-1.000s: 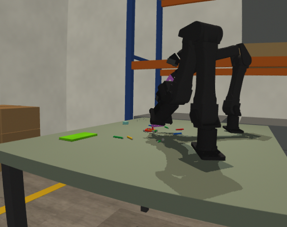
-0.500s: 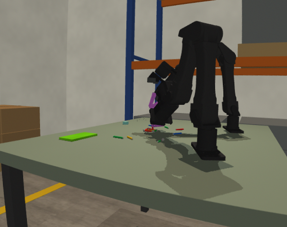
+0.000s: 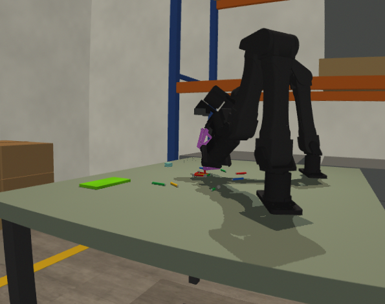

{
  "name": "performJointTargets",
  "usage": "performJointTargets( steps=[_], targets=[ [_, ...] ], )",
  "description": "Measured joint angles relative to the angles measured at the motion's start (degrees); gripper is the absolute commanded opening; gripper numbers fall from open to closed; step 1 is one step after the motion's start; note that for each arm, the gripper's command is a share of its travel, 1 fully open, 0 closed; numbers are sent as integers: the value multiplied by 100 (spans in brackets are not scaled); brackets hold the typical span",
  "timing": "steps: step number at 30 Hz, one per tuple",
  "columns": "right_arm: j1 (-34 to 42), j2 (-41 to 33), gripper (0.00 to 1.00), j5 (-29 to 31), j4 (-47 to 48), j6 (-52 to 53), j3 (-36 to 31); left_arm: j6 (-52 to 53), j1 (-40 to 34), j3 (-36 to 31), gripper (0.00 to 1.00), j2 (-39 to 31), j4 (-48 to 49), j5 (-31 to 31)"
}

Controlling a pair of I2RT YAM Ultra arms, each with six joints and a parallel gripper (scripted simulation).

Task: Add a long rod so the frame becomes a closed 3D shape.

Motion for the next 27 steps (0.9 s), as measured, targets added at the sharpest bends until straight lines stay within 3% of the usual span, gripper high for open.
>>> performJointTargets(
  steps=[4, 6, 7, 8, 27],
  targets=[
    [0, 0, 55, -46, -70, 87, 2, 0, 0, 0, 0, 0, 0, 0],
    [2, 15, 55, -94, -221, 275, 37, 0, 0, 0, 0, 0, 0, 0],
    [2, 24, 43, -114, -271, 348, 52, 0, 0, 0, 0, 0, 0, 0],
    [0, 42, 39, -140, -354, 455, 85, 0, 0, 0, 0, 0, 0, 0],
    [-413, 1886, 39, -973, -2697, 3915, 2524, 0, 0, 0, 0, 0, 0, 0]
  ],
)
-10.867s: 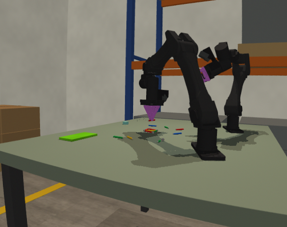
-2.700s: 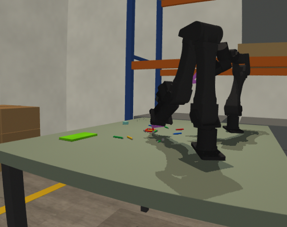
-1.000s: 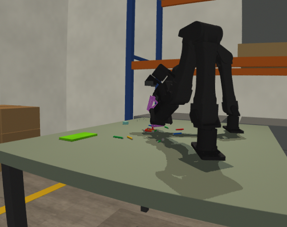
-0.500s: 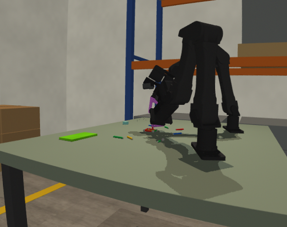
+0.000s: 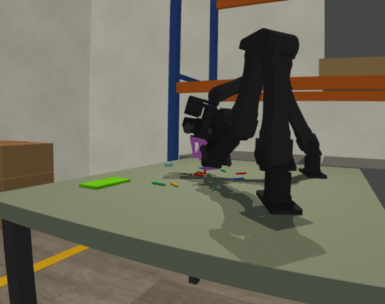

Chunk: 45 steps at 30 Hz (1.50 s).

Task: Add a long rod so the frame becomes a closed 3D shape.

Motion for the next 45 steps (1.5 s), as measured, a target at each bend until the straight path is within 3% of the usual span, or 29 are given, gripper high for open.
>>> performJointTargets(
  steps=[13, 24, 35, 45],
  targets=[
    [-299, 1294, 39, -597, -1611, 2337, 1707, 0, 0, 0, 0, 0, 0, 0],
    [-415, 2107, 39, -931, -2566, 3316, 2815, 0, 0, 0, 0, 0, 0, 0],
    [-417, 2249, 39, -970, -2761, 3383, 2999, 0, 0, 0, 0, 0, 0, 0],
    [-417, 2203, 39, -992, -2555, 3451, 2603, 0, 0, 0, 0, 0, 0, 0]
  ],
)
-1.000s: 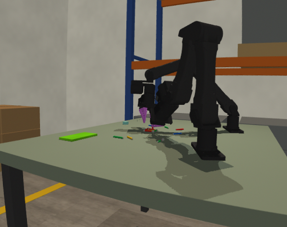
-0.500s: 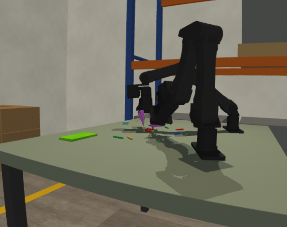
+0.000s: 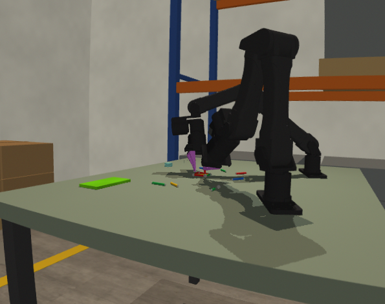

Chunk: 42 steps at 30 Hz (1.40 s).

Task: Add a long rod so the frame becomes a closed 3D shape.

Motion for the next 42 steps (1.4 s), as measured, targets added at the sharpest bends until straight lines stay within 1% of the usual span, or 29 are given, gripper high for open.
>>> performJointTargets(
  steps=[12, 13, 15, 16, 20, 21, 23, 34, 36, 40, 42],
  targets=[
    [0, 0, 39, 0, 199, 35, -125, 0, 0, 0, 0, 0, 0, 0],
    [0, 0, 30, 0, 199, 37, -125, 0, 0, 0, 0, 0, 0, 0],
    [0, 0, 30, 0, 199, 37, -125, 0, 0, 0, 0, 0, 0, 0],
    [0, 0, 26, 0, 199, 37, -125, 0, 0, 0, 0, 0, 0, 0],
    [0, 0, 26, 0, 199, 37, -125, 0, 0, 0, 0, 0, 0, 0],
    [0, 0, 22, 0, 199, 37, -125, 0, 0, 0, 0, 0, 0, 0],
    [0, 0, 22, 0, 199, 37, -125, 0, 0, 0, 0, 0, 0, 0],
    [0, 0, 6, 2, 199, 35, -125, 0, 0, 0, 0, 0, 0, 0],
    [0, 0, 6, 2, 199, 35, -125, 0, 0, 0, 0, 2, 0, 0],
    [0, 0, 0, 2, 199, 26, -125, 0, 0, 0, 0, 0, 0, 0],
    [0, 0, 0, 2, 199, 24, -125, 0, 0, 0, 0, 0, 0, 0]
  ],
)
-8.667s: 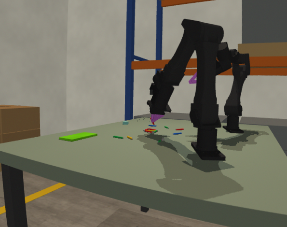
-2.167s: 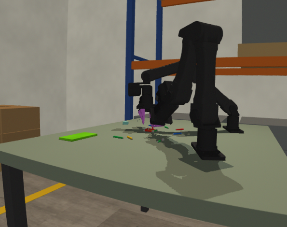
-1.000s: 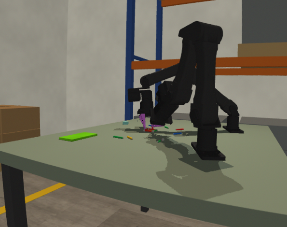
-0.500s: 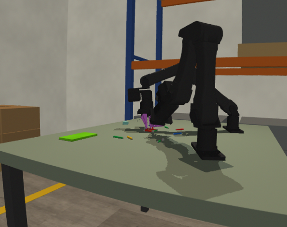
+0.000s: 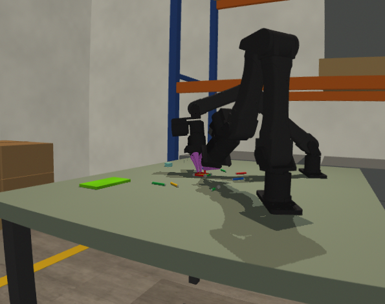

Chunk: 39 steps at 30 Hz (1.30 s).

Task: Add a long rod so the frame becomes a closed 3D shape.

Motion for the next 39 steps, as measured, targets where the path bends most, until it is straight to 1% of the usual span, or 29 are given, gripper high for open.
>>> performJointTargets(
  steps=[13, 23, 39],
  targets=[
    [-2, -111, 0, -66, -4, -11, 0, 0, 0, 0, 0, 0, -2, -7],
    [9, -164, 0, -90, -229, 15, 177, 0, 0, 0, 0, 0, 0, -7],
    [70, -221, 0, -190, -442, 44, 280, 0, 0, 0, 0, 0, -7, -13]
  ],
)
